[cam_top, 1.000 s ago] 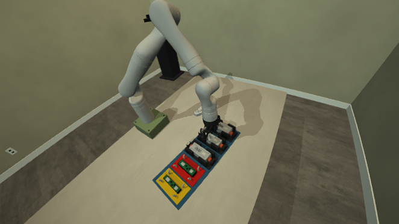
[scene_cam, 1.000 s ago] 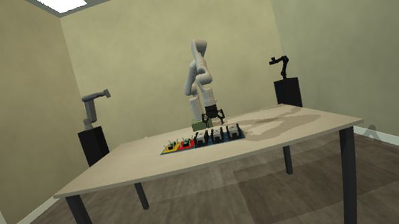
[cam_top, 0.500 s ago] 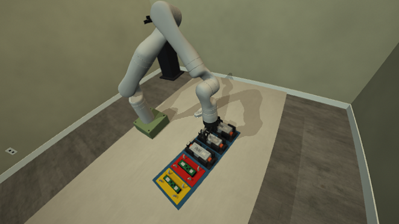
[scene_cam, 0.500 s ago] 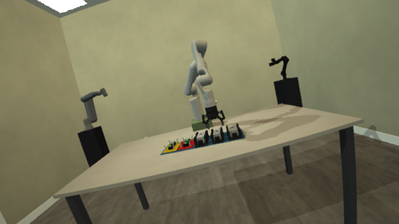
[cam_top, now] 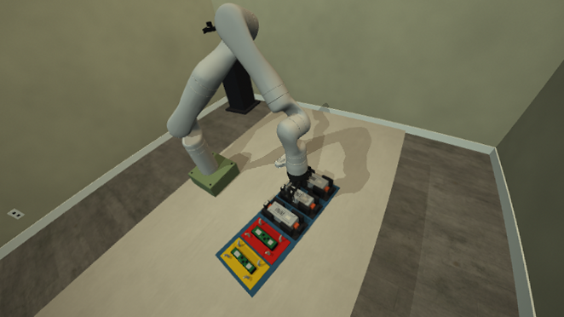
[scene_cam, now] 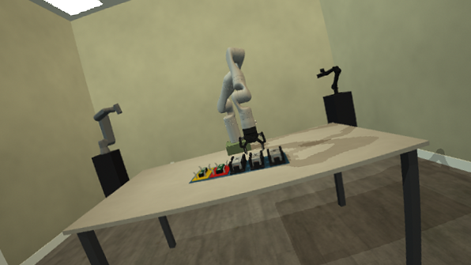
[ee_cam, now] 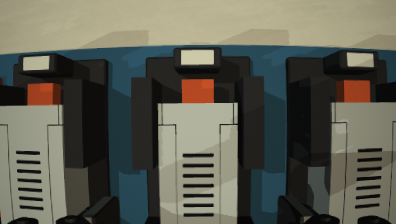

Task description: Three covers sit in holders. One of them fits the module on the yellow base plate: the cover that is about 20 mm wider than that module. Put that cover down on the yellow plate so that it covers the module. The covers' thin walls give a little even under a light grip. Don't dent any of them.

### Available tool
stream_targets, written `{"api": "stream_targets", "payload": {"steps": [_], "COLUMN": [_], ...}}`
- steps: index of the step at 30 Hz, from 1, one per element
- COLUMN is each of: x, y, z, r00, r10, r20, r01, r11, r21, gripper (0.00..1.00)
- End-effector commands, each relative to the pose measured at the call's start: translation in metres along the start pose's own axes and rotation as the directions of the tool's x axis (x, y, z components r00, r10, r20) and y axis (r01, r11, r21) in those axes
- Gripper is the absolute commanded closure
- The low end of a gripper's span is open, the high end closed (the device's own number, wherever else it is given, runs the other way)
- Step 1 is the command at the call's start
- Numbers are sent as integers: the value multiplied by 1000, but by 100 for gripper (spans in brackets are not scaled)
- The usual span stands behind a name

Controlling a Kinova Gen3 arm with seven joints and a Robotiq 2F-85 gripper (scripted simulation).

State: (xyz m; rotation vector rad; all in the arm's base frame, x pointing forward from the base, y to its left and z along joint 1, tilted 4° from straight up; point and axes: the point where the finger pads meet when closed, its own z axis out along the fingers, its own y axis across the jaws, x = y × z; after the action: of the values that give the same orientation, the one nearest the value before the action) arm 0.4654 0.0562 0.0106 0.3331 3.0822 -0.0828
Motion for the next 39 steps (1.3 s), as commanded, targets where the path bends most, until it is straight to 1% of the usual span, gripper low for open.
{"api": "stream_targets", "payload": {"steps": [1,8,15,25,32,39], "x": [-1,-1,-1,-1,-1,-1], "y": [0,0,0,0,0,0], "z": [1,8,8,18,18,25], "r00": [1000,1000,1000,1000,1000,1000], "r10": [0,0,0,0,0,0], "r20": [1,1,1,1,1,1], "r01": [0,0,0,0,0,0], "r11": [1000,1000,1000,1000,1000,1000], "r21": [-1,-1,-1,-1,-1,-1], "gripper": [0,0,0,0,0,0]}}
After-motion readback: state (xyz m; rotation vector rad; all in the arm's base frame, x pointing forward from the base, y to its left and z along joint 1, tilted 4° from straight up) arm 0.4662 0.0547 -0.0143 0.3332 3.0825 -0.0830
